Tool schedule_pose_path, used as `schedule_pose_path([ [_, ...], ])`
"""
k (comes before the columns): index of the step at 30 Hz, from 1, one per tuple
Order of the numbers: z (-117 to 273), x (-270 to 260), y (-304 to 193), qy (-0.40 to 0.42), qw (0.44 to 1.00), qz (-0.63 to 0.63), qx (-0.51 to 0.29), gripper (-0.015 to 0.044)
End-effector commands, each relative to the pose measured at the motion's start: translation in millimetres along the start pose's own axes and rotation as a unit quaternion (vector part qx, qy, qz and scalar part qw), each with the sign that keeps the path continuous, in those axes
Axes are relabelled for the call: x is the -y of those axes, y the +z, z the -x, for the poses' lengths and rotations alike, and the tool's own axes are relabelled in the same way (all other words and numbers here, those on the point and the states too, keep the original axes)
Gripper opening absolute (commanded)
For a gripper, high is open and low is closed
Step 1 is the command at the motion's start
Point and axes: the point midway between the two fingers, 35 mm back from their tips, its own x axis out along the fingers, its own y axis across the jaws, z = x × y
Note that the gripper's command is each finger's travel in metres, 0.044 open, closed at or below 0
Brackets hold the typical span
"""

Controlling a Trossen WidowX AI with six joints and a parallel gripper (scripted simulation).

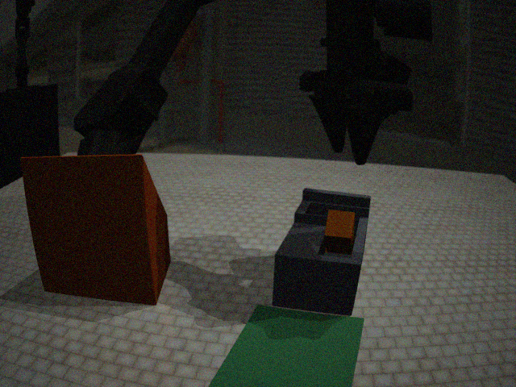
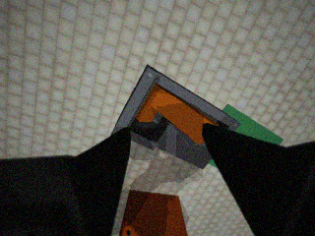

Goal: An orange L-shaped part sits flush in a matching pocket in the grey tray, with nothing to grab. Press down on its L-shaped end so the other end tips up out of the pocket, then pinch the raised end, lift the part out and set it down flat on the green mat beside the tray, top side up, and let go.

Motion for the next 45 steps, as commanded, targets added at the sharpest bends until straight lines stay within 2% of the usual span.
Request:
schedule_pose_path([
  [1, 1, 18, -9, -0.002, 0.982, 0.187, -0.005, 0.0280],
  [9, 2, 43, -25, 0.004, 0.879, 0.477, -0.007, 0.0280],
  [18, 0, 43, -25, 0.004, 0.876, 0.483, -0.007, 0.0280],
  [25, -28, 43, -25, 0.005, 0.875, 0.483, -0.007, 0.0280],
  [45, -56, 44, -25, 0.004, 0.875, 0.483, -0.007, 0.0280],
])
